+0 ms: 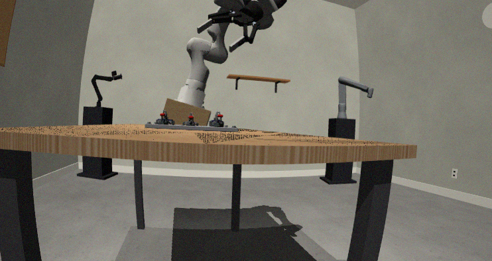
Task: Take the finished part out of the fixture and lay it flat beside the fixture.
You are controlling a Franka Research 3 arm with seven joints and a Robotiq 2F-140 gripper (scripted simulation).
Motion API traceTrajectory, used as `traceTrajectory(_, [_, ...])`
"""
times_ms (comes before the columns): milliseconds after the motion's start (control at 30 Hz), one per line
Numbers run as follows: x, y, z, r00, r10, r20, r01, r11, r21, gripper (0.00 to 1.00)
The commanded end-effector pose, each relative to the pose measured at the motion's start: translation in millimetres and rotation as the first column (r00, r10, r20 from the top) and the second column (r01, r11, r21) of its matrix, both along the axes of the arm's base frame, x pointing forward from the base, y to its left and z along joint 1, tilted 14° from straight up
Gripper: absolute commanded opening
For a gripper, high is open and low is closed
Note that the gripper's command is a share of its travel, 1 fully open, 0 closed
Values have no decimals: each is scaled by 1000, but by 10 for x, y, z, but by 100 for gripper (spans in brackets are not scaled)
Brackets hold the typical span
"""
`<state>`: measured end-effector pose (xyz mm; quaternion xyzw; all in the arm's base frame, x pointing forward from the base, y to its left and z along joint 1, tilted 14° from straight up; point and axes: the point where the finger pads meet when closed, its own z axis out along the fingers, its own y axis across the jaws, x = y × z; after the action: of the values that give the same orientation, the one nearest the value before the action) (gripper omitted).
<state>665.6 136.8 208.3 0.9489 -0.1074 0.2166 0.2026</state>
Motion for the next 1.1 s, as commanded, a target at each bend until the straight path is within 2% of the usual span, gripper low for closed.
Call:
traceTrajectory(0, [0, 9, 0, 1000, 21, -11, -21, 1000, -2, 100])
traceTrajectory(233, [0, 9, 0, 1000, 21, -11, -21, 1000, -2, 100])
traceTrajectory(267, [-200, -197, -89, 996, 41, -79, -40, 999, 24, 100])
traceTrajectory(1067, [-200, -197, -89, 996, 41, -79, -40, 999, 24, 100])
